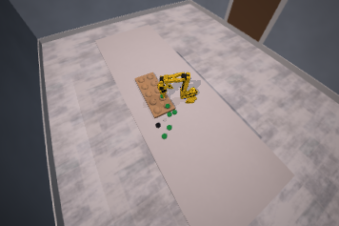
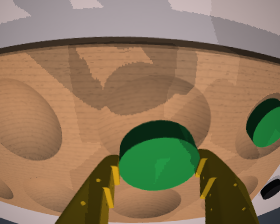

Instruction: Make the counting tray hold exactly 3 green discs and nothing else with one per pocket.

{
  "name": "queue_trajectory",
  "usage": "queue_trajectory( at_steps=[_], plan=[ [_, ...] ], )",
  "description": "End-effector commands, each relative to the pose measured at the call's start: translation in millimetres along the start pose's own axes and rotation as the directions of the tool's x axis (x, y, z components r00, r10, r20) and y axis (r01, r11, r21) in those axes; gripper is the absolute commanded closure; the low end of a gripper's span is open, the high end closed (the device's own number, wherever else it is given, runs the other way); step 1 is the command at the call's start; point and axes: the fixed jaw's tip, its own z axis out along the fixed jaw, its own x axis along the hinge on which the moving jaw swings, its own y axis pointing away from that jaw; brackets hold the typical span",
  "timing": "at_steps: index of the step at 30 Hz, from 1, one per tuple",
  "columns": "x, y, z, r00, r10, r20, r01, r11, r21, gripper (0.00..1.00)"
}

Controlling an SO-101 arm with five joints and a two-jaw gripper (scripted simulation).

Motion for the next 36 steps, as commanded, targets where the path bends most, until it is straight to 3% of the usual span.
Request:
queue_trajectory(
  at_steps=[1,28,36],
  plan=[
    [5.3,3.7,-7.7,0.999,-0.002,-0.047,0.001,1.0,-0.026,1.0],
    [5.4,3.6,-5.5,0.999,-0.002,-0.044,0.001,1.0,-0.024,1.0],
    [5.9,3.9,3.4,0.999,-0.002,-0.044,0.001,1.0,-0.024,1.0]
  ],
)
